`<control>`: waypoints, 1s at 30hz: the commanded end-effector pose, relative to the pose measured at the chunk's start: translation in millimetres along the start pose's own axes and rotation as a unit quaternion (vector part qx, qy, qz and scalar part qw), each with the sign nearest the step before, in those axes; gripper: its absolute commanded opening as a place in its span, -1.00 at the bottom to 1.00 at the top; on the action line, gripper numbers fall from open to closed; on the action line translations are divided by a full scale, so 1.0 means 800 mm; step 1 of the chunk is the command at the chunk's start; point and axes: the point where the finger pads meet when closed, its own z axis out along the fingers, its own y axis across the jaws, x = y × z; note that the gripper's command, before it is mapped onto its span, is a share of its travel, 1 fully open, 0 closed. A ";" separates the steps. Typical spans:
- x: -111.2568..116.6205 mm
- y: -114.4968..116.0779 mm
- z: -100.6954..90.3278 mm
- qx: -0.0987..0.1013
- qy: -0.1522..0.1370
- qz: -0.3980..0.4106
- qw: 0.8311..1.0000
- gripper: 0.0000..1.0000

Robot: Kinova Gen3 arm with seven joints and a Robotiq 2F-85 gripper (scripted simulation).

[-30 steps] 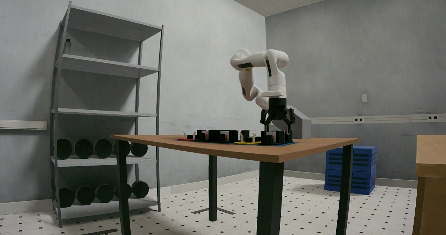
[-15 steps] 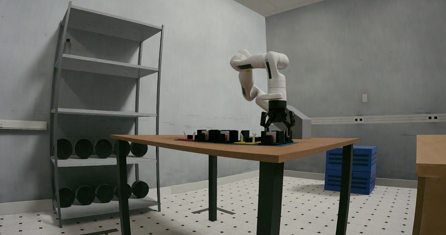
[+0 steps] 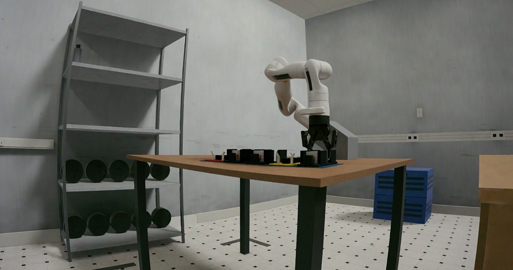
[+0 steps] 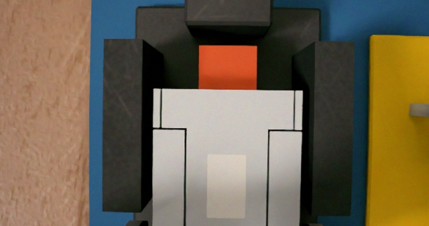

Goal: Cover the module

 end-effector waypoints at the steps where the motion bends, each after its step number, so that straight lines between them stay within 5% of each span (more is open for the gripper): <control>1: 0.001 0.000 -0.002 0.001 0.001 0.000 1.000 0.39; 21: 0.001 0.000 -0.002 0.001 0.001 0.000 1.000 0.39; 22: 0.001 0.000 -0.002 0.001 0.001 0.000 1.000 -1.00; 30: 0.001 0.000 -0.002 0.001 0.001 0.000 1.000 -1.00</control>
